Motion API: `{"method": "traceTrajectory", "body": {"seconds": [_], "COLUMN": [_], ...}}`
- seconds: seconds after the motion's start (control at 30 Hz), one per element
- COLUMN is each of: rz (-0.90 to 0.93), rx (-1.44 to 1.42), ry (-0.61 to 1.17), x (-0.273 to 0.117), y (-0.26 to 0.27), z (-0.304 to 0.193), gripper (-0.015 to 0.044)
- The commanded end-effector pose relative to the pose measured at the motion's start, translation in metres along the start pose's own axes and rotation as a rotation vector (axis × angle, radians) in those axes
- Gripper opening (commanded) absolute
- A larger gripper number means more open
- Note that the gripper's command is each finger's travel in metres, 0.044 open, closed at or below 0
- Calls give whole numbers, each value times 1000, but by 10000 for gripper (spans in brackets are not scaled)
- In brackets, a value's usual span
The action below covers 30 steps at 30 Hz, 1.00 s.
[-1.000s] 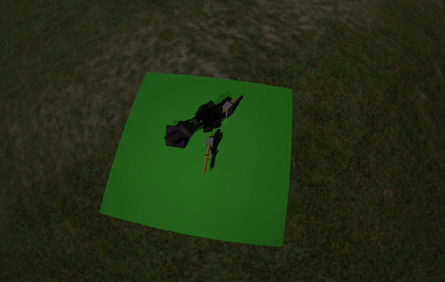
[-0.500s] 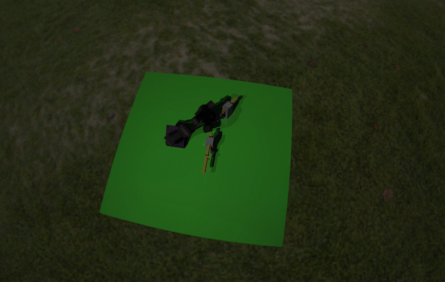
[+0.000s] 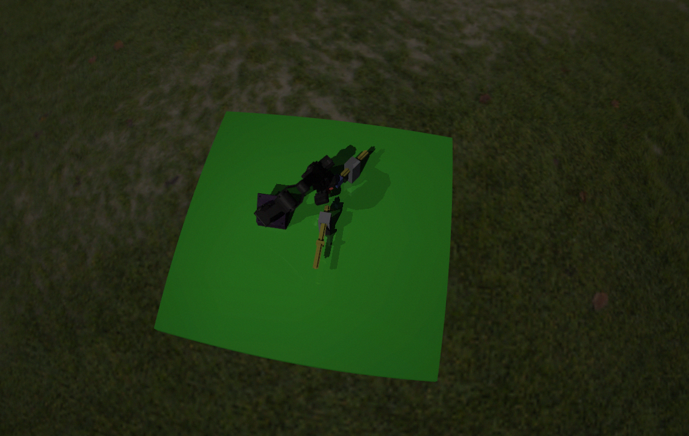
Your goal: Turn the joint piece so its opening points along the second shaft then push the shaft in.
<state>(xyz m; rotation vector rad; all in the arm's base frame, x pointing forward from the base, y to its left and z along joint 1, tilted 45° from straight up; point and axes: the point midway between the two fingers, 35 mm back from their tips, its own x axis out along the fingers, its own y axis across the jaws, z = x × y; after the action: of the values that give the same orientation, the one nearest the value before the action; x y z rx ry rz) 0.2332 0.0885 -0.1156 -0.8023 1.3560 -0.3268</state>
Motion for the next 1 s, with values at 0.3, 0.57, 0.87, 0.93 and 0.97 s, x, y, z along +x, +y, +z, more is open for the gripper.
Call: {"method": "traceTrajectory", "body": {"seconds": [0.3, 0.57, 0.87, 0.93, 0.97], "rz": [0, 9, 39, 43, 46], "rx": [0, -39, -195, -226, -242], "ry": [0, 17, 84, 98, 104], "x": [0, -1, -3, -4, -4], "y": [0, -2, -9, -10, -11], "z": [0, 0, -1, -1, 0], "gripper": [0, 0, 0, 0, 0]}}
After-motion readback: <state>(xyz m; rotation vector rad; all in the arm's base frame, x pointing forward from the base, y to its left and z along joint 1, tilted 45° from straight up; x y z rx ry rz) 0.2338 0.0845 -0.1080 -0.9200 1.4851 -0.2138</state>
